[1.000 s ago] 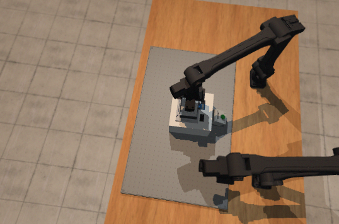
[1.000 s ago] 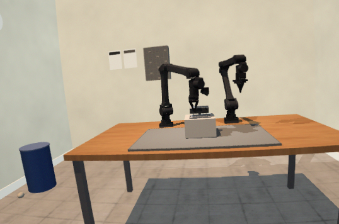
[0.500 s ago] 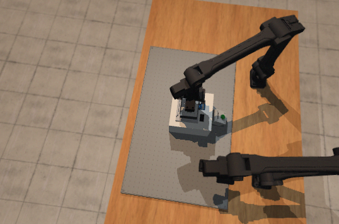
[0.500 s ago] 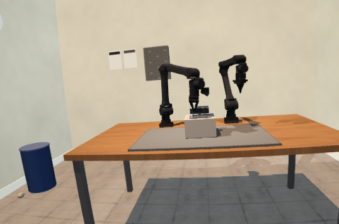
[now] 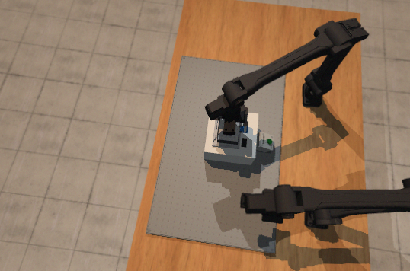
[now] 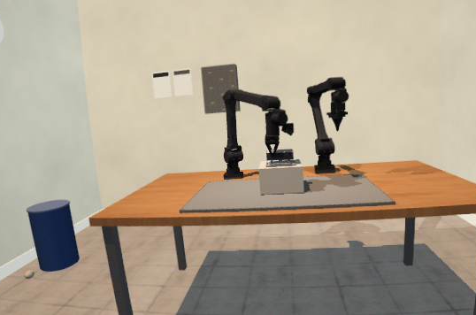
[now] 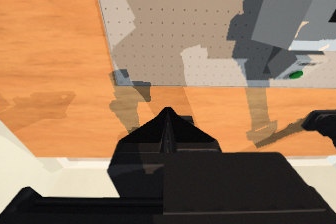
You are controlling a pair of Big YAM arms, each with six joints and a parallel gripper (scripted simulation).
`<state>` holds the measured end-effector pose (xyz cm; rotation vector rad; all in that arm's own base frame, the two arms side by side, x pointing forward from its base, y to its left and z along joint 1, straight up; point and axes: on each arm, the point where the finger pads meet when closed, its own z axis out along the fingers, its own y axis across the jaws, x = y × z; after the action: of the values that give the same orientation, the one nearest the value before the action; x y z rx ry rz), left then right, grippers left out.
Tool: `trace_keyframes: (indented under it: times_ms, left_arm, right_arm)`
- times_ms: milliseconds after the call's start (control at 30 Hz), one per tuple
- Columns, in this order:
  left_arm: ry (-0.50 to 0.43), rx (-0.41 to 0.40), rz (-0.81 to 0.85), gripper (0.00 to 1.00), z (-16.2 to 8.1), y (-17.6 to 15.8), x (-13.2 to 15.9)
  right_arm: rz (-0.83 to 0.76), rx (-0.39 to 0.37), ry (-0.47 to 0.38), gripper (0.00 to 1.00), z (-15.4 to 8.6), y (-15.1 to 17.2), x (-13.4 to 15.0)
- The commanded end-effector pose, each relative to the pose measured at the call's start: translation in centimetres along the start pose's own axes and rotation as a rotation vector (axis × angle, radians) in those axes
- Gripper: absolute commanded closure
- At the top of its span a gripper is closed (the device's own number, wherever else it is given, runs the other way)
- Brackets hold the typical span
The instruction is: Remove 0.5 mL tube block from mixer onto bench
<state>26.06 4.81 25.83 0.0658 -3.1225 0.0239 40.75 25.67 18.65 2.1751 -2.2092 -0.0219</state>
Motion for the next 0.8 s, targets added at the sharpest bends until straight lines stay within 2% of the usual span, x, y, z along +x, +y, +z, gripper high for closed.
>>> trace_keyframes:
  times_ms: [0, 367, 767]
  left_arm:
    - [-0.058, -0.009, -0.022, 1.0, -2.1, 0.6, -1.4]
    - [-0.067, -0.01, -0.022, 1.0, -2.5, 0.6, -1.6]
    - [-0.033, -0.005, -0.023, 1.0, -1.2, 0.5, -0.9]
  right_arm:
    - [0.023, 0.141, -0.097, 1.0, -6.8, -2.2, -0.5]
    - [-0.007, 0.152, -0.106, 1.0, -7.4, -1.4, -1.9]
    - [-0.013, 0.12, -0.086, 1.0, -5.6, -1.8, -2.5]
